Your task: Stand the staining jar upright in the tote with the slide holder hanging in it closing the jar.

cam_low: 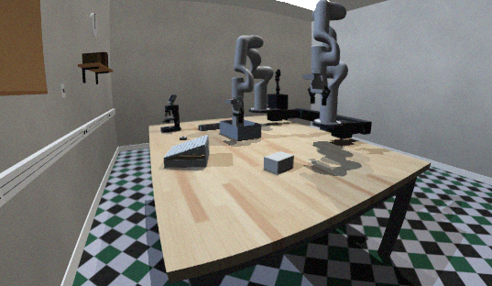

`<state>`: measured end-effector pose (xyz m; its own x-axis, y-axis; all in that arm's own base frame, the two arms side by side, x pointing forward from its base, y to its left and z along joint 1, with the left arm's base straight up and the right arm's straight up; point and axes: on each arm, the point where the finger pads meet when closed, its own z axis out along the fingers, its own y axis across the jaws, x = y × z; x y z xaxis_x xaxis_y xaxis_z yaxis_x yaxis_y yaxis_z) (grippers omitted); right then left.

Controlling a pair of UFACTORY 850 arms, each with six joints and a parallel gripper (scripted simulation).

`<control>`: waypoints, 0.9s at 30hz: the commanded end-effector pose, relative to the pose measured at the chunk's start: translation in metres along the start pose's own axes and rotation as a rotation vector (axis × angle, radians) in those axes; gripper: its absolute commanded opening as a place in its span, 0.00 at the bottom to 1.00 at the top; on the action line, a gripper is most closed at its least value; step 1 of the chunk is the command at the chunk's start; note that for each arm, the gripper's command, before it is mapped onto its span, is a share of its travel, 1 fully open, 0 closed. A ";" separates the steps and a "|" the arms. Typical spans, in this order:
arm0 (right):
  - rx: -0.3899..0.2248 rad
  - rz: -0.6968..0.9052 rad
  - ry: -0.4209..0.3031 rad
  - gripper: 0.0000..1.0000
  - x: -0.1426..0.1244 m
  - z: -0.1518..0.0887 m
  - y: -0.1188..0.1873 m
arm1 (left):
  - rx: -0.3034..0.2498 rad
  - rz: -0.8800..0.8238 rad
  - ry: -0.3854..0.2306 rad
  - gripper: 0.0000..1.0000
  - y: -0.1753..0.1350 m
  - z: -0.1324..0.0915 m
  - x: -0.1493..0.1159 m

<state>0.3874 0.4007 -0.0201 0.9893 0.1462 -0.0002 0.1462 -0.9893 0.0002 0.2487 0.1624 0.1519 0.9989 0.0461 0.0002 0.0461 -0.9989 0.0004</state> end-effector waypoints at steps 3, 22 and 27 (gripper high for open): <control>0.001 0.000 0.002 0.00 0.001 0.006 -0.001 | 0.001 0.000 0.001 1.00 0.000 0.000 0.001; 0.001 0.000 0.002 0.00 0.001 0.026 -0.001 | 0.001 0.000 0.001 1.00 0.000 0.000 0.001; 0.001 0.000 0.002 0.00 0.001 0.032 -0.001 | 0.001 0.000 0.001 1.00 0.000 0.000 0.001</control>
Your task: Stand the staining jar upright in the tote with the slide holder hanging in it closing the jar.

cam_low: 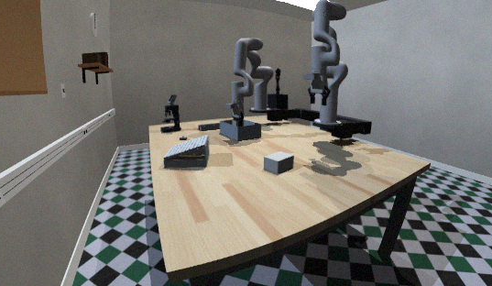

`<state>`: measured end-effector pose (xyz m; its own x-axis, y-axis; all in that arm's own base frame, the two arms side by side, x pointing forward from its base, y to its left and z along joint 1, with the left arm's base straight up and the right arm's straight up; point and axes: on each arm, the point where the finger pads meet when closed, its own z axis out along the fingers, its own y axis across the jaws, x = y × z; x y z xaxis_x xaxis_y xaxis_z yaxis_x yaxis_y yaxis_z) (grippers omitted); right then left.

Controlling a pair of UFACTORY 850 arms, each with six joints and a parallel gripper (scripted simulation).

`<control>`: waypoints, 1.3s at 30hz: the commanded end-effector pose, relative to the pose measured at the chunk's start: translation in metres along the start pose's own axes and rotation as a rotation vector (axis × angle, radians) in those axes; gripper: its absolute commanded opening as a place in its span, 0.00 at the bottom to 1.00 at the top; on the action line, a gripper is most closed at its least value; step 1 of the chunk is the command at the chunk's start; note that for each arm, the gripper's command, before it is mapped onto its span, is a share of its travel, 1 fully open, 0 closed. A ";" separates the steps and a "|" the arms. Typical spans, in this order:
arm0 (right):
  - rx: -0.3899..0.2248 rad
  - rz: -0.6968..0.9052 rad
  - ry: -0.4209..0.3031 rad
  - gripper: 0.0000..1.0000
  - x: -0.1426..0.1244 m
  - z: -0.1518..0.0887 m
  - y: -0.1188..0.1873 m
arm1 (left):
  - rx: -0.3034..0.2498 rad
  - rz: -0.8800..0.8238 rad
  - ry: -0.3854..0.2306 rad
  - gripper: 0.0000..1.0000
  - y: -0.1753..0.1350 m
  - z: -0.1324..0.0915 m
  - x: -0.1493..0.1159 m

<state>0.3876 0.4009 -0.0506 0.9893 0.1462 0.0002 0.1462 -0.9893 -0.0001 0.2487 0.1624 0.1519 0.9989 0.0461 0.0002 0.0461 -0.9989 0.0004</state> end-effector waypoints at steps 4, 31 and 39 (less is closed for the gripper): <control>0.001 0.000 0.001 0.00 0.001 0.007 -0.001 | 0.001 0.000 0.001 1.00 0.000 0.000 0.001; 0.001 0.000 0.001 0.00 0.001 0.022 -0.001 | 0.001 0.000 0.001 1.00 0.000 0.000 0.001; 0.001 0.000 0.001 0.00 0.001 0.023 -0.001 | 0.001 0.000 0.001 1.00 0.000 0.000 0.001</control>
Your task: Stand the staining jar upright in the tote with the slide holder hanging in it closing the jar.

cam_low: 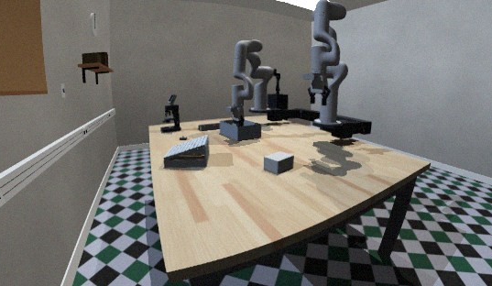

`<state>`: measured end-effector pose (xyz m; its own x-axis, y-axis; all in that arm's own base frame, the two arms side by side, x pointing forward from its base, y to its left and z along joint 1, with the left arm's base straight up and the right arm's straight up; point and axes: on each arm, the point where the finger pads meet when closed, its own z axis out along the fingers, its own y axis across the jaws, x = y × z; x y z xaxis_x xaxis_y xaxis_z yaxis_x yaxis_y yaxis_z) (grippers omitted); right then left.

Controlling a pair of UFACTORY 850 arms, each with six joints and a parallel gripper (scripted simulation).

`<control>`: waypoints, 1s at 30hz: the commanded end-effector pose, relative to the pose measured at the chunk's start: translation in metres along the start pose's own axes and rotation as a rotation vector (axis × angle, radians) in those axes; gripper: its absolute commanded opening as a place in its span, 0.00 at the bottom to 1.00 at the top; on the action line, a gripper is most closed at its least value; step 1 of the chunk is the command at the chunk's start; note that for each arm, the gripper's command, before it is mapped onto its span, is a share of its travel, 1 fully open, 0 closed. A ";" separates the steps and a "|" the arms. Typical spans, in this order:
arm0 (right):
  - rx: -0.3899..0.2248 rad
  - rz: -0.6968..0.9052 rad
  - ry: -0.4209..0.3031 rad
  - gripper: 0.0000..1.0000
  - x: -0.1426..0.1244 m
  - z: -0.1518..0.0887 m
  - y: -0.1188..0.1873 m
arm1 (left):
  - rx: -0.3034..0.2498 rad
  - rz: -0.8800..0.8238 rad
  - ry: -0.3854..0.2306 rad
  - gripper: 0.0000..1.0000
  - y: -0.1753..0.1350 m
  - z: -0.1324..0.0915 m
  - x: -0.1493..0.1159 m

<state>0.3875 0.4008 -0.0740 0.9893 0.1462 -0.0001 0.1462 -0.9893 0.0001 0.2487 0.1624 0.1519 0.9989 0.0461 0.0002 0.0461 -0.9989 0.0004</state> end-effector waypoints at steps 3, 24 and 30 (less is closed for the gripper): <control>0.001 0.000 0.002 0.00 0.001 0.000 -0.001 | 0.001 0.000 0.001 1.00 0.000 0.000 0.001; 0.001 0.000 0.002 0.00 0.001 0.003 -0.001 | 0.001 0.000 0.001 1.00 0.000 0.000 0.001; 0.001 0.000 0.002 0.00 0.001 0.004 -0.001 | 0.001 0.000 0.001 1.00 0.000 0.000 0.001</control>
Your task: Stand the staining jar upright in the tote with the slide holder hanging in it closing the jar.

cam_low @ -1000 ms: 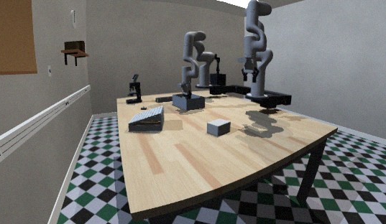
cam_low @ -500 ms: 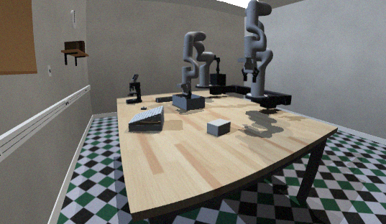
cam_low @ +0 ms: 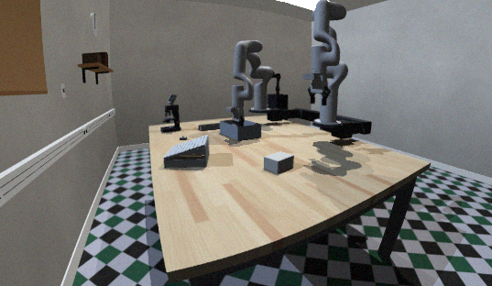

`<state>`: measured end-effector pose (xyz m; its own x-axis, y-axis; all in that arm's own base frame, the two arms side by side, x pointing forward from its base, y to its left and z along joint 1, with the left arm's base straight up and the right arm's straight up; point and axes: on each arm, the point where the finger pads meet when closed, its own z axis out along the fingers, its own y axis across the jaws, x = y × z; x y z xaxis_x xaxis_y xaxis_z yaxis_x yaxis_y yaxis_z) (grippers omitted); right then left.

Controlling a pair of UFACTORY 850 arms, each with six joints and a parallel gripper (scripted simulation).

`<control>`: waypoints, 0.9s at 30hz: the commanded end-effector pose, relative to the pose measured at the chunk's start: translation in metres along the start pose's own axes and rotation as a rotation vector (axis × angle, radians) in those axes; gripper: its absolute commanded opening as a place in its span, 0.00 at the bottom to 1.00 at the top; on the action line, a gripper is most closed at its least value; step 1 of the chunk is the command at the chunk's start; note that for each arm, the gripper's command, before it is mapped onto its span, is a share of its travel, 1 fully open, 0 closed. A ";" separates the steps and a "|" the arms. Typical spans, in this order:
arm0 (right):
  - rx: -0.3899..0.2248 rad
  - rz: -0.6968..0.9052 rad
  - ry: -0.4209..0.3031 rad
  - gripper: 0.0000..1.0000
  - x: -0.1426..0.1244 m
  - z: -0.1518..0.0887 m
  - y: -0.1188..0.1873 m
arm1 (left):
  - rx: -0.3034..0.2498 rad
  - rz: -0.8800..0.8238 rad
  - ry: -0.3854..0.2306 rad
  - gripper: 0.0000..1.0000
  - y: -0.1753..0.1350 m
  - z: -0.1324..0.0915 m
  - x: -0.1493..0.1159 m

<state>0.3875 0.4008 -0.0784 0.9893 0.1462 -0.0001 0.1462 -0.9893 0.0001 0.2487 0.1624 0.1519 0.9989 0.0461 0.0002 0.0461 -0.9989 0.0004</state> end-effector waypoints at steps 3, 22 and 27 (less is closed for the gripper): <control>0.001 0.000 0.002 0.00 0.001 0.000 -0.001 | 0.001 0.000 0.001 1.00 0.000 0.000 0.001; 0.001 0.000 0.002 0.00 0.001 0.003 -0.001 | 0.001 0.000 0.001 1.00 0.000 0.000 0.001; 0.001 0.000 0.002 0.00 0.001 0.004 -0.001 | 0.001 0.000 0.001 1.00 0.000 0.000 0.001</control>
<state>0.3875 0.4008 -0.0826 0.9893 0.1462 -0.0001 0.1462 -0.9893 0.0001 0.2487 0.1624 0.1519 0.9989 0.0461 0.0002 0.0461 -0.9989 0.0004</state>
